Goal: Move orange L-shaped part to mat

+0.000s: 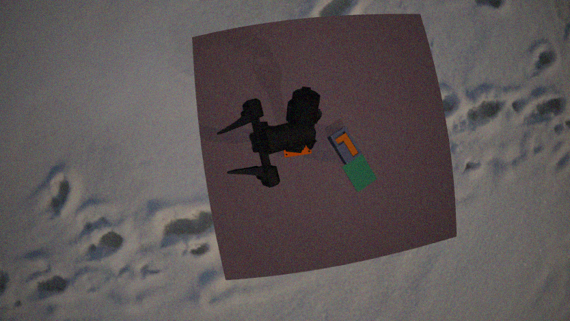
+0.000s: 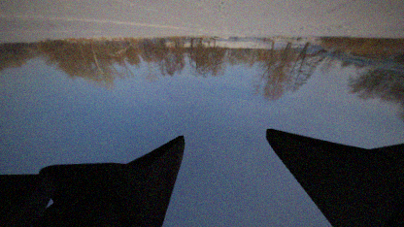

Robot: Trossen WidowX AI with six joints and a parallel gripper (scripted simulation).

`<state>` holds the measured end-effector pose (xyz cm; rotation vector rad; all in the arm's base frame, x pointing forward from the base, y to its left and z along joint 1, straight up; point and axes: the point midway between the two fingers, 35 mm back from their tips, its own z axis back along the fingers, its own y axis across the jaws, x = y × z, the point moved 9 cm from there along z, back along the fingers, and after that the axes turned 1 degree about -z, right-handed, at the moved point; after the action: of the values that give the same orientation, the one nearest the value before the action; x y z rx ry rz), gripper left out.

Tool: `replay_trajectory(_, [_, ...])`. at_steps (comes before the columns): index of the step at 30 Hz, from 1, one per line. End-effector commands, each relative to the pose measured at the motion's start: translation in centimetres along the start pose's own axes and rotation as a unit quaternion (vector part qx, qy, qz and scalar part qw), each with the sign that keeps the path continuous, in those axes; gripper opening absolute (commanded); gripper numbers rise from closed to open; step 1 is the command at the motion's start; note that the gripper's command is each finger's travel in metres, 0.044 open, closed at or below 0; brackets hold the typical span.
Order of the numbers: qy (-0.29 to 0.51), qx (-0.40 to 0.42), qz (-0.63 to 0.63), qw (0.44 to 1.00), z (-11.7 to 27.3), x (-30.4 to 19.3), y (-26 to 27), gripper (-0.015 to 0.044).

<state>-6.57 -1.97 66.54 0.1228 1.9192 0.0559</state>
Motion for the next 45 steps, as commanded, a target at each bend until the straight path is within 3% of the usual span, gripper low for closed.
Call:
replay_trajectory(1, [0.001,-0.004,0.004,1.000,0.0,0.0,-0.1,0.0374])
replay_trajectory(8, [0.036,-0.156,0.154,0.975,0.7,1.2,-5.7,0.0190])
replay_trajectory(13, [0.116,-0.287,0.277,0.910,3.0,2.1,-10.6,0.0180])
replay_trajectory(18, [0.253,-0.416,0.435,0.758,8.1,4.1,-16.1,0.0180])
replay_trajectory(25, [0.478,-0.483,0.560,0.474,17.1,7.2,-19.9,0.0180])
replay_trajectory(30, [0.642,-0.456,0.567,0.241,24.1,10.0,-19.9,0.0180])
replay_trajectory(34, [0.754,-0.390,0.526,0.050,29.3,12.8,-18.4,0.0180])
replay_trajectory(40, [0.867,-0.227,0.384,-0.221,35.7,17.8,-13.9,0.0180])
replay_trajectory(45, [0.887,-0.045,0.198,-0.416,39.0,22.7,-8.7,0.0180])
